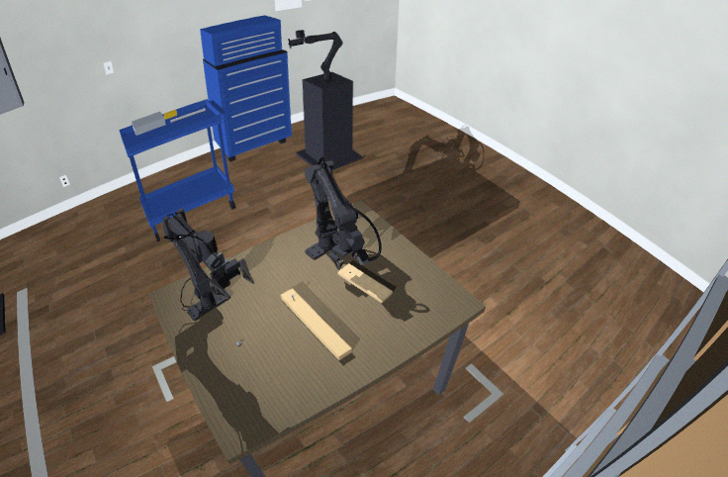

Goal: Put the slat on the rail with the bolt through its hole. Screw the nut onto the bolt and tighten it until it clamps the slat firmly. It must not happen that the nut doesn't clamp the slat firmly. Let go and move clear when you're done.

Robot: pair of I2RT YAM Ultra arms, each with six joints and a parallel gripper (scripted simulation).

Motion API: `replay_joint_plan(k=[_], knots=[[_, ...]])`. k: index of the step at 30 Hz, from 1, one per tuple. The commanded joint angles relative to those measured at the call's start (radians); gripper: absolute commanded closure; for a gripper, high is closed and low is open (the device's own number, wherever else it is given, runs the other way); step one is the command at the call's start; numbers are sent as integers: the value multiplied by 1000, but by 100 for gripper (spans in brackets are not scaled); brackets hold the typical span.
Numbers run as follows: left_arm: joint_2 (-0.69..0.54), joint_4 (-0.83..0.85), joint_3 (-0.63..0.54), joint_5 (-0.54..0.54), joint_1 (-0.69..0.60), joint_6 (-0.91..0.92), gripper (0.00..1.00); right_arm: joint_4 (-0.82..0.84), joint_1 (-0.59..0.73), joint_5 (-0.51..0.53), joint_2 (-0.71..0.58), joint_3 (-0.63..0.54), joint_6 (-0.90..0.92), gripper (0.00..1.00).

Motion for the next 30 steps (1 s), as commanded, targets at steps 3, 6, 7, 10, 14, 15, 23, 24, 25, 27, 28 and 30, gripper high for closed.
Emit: replay_joint_plan(k=[3,6,7,10,14,15,23,24,25,27,28,30], knots=[[1,-12,-3,7,-12,-11,0,5,-1,-10,1,13,5,0],[1,-12,-3,7,-12,-11,0,5,-1,-10,1,13,5,0],[1,-12,-3,7,-12,-11,0,5,-1,-10,1,13,5,0],[1,-12,-3,7,-12,-11,0,5,-1,-10,1,13,5,0],[5,6,-10,8,-12,-11,0,5,-1,-10,1,13,5,0],[7,12,-13,8,-12,-11,0,5,-1,-10,1,13,5,0],[19,50,-37,8,-12,-11,0,5,-1,-10,1,13,5,0],[21,56,-41,8,-12,-11,0,5,-1,-10,1,13,5,0],[24,62,-45,8,-12,-11,0,5,-1,-10,1,13,5,0],[28,75,-53,8,-12,-11,0,5,-1,-10,1,13,5,0],[31,81,-57,8,-12,-11,0,5,-1,-10,1,13,5,0],[35,94,-65,8,-12,-11,0,5,-1,-10,1,13,5,0]])
